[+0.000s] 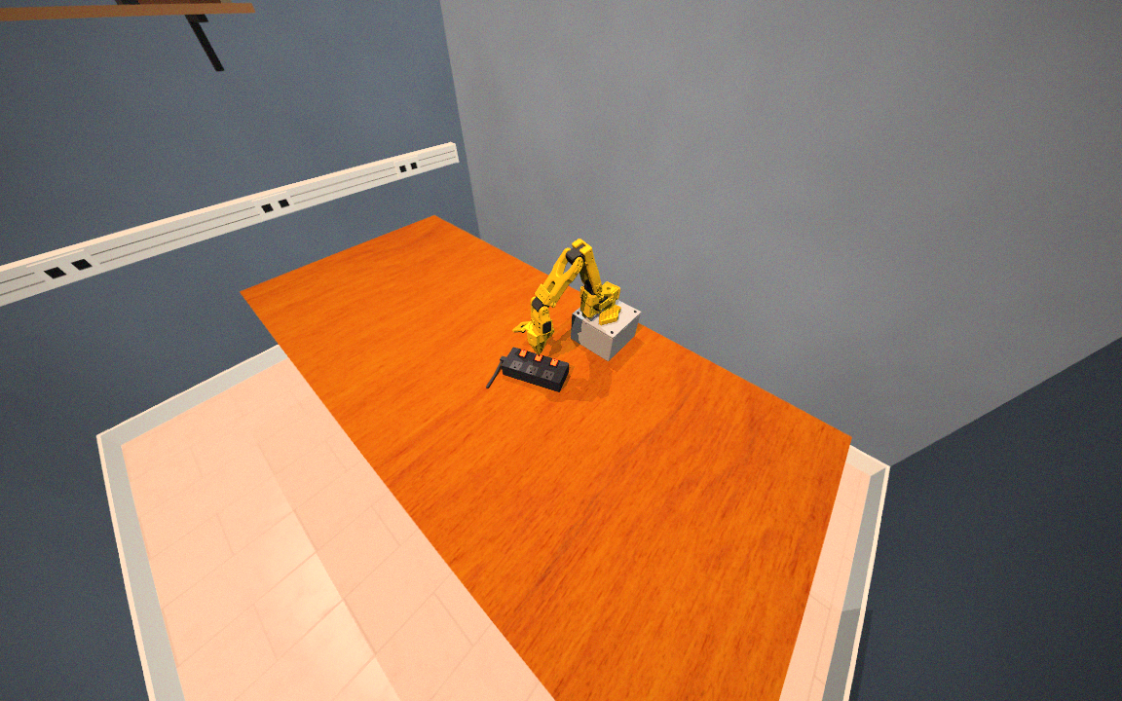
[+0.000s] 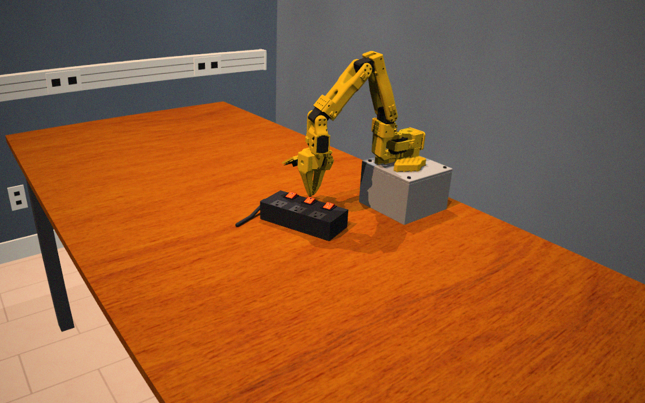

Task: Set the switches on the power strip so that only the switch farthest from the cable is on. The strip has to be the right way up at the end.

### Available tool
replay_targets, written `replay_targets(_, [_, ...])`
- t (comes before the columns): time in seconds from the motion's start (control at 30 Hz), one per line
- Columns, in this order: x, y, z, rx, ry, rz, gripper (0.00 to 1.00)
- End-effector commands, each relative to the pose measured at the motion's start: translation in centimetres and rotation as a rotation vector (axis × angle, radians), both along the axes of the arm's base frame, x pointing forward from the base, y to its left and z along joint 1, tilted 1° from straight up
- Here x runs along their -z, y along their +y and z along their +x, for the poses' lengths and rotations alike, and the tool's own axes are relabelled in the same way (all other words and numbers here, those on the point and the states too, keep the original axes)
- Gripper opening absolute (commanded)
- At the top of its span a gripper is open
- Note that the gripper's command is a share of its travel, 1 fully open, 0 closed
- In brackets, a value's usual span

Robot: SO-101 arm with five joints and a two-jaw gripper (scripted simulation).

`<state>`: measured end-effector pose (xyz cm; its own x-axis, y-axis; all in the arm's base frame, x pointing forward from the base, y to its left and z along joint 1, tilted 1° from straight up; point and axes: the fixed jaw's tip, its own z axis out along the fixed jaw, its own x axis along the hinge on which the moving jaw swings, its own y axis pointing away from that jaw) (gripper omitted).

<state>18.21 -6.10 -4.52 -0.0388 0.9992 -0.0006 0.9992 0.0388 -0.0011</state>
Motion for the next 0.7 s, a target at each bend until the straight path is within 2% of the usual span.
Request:
replay_targets(0.0, [0.42, 0.25, 0.03, -0.005, 0.004, 0.002, 0.0])
replay_targets(0.2, [1.05, 0.3, -0.09, -0.005, 0.004, 0.002, 0.0])
replay_targets(0.67, [1.38, 0.37, -0.37, -0.004, 0.004, 0.002, 0.0])
